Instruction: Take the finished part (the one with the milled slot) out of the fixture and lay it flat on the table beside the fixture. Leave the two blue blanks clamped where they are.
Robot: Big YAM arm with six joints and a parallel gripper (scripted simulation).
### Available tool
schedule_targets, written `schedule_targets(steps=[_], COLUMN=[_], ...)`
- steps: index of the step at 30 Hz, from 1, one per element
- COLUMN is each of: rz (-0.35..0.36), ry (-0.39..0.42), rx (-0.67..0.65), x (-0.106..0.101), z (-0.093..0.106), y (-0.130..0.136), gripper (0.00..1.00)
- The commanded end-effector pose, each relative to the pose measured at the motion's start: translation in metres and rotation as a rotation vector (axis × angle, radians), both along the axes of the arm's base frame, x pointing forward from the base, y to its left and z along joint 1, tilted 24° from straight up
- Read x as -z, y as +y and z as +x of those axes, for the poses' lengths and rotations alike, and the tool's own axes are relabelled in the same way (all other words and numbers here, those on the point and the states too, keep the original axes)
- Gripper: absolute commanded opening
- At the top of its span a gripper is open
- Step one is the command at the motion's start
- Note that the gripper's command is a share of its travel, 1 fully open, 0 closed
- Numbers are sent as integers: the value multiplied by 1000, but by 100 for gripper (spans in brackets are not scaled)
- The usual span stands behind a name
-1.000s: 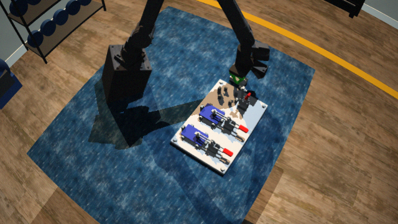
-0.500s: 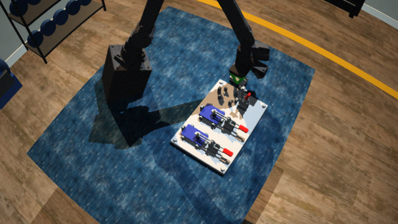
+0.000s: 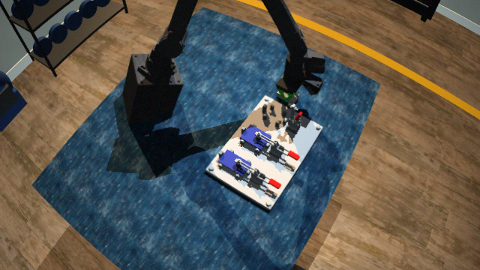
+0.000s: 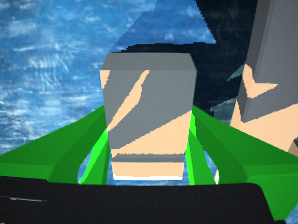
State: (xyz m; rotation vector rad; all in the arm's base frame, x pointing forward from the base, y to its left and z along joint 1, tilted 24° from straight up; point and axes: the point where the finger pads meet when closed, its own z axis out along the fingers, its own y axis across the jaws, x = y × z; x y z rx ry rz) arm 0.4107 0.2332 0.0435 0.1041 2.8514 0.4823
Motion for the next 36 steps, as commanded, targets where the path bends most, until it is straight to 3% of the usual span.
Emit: schedule_targets(steps=[1,36], rz=[22,23], ry=[-39,-42], rx=[7,7], x=[-13,-14], z=[17,19], y=[11,12], gripper=[0,0])
